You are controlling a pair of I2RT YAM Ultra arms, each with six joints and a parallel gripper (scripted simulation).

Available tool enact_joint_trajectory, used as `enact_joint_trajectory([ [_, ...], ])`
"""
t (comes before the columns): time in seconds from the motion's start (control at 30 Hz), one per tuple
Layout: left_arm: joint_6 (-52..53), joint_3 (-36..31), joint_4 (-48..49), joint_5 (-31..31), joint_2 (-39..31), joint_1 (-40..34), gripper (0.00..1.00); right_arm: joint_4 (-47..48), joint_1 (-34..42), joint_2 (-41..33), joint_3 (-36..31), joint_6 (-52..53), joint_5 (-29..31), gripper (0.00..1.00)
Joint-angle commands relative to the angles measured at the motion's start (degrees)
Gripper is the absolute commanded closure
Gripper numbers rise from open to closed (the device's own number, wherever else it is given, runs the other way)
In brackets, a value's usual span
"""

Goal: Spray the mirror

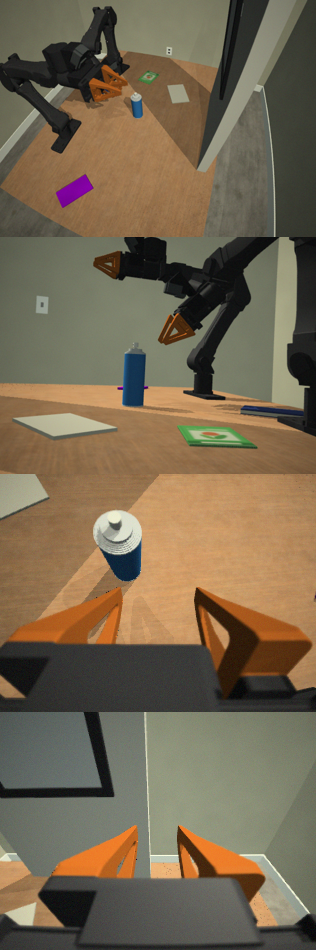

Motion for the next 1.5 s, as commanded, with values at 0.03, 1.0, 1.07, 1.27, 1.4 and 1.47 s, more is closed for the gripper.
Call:
enact_joint_trajectory([
  [0.03, 2.4, 2.4, -5.5, 1.6, 1.3, 4.3, 0.36, 0.9, -0.7, 0.3, 2.4, -0.2, 0.0, 0.63],
  [1.0, 37.8, -6.4, 26.2, 22.3, -19.1, 36.1, 0.36, 0.8, 0.7, 0.0, 2.5, -0.3, -0.1, 0.63],
  [1.07, 37.8, -6.4, 26.2, 22.3, -19.1, 36.1, 0.36, 0.8, 0.7, 0.0, 2.5, -0.3, -0.1, 0.63],
  [1.27, 44.1, -7.5, 31.0, 26.0, -22.2, 42.6, 0.36, 0.3, -0.1, 0.1, 2.6, -0.3, 0.0, 0.63],
  [1.4, 48.3, -8.6, 34.2, 28.5, -24.3, 46.8, 0.36, 0.8, -0.3, 0.0, 2.6, -0.3, 0.0, 0.63],
  [1.47, 50.4, -9.1, 35.9, 29.9, -25.3, 48.9, 0.36, 0.5, -0.4, 0.3, 2.6, -0.3, 0.0, 0.63],
])
